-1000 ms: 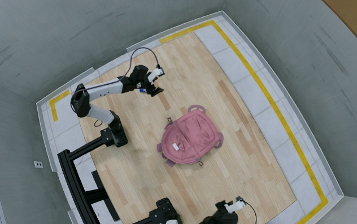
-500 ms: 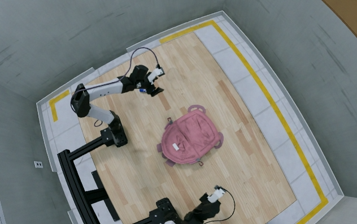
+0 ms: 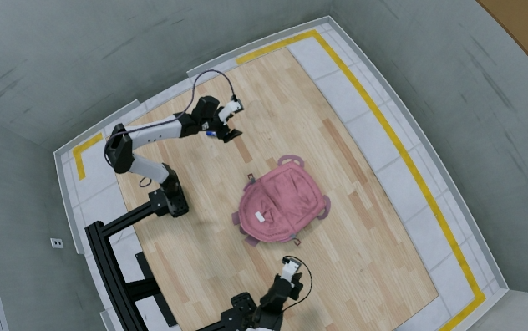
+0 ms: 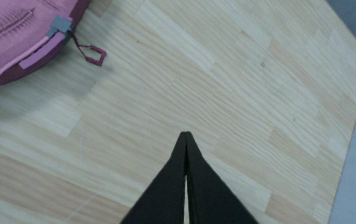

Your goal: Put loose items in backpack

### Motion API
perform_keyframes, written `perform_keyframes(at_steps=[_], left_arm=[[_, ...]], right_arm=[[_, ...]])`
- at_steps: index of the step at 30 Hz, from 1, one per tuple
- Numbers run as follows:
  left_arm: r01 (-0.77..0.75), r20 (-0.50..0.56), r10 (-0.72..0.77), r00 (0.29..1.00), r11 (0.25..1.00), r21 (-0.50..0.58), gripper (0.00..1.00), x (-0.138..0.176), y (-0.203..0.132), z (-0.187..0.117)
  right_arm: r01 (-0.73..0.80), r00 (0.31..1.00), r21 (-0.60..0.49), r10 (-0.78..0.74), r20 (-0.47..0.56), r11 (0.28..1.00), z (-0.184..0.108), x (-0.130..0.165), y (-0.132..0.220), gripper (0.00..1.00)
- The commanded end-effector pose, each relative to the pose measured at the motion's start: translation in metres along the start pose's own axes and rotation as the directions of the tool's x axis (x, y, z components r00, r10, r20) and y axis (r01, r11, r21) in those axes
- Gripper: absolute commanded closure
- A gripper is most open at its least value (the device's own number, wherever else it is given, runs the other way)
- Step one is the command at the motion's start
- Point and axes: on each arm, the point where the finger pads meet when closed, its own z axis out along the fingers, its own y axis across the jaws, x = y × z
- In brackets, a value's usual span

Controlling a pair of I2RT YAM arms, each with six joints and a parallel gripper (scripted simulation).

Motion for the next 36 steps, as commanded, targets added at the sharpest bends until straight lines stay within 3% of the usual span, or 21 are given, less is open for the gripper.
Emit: perform_keyframes(at_steps=[1, 13, 16, 36], left_arm=[[-0.005, 0.017, 0.005, 1.000, 1.000, -0.002, 0.10, -0.006, 0.000, -0.002], [-0.005, 0.017, 0.005, 1.000, 1.000, -0.002, 0.10, -0.006, 0.000, -0.002], [-0.005, 0.017, 0.005, 1.000, 1.000, -0.002, 0.10, -0.006, 0.000, -0.002], [-0.005, 0.017, 0.005, 1.000, 1.000, -0.002, 0.10, -0.006, 0.000, -0.002]], right_arm=[[0.023, 0.999, 0.065, -0.020, -0.048, 0.998, -0.005, 0.001, 0.008, 1.00], [0.277, 0.961, 0.055, -0.276, -0.034, 0.959, -0.025, -0.014, 0.087, 1.00], [0.298, 0.954, 0.055, -0.297, -0.034, 0.953, -0.026, -0.015, 0.094, 1.00], [0.638, 0.770, 0.035, -0.638, -0.018, 0.769, -0.055, -0.032, 0.212, 1.00]])
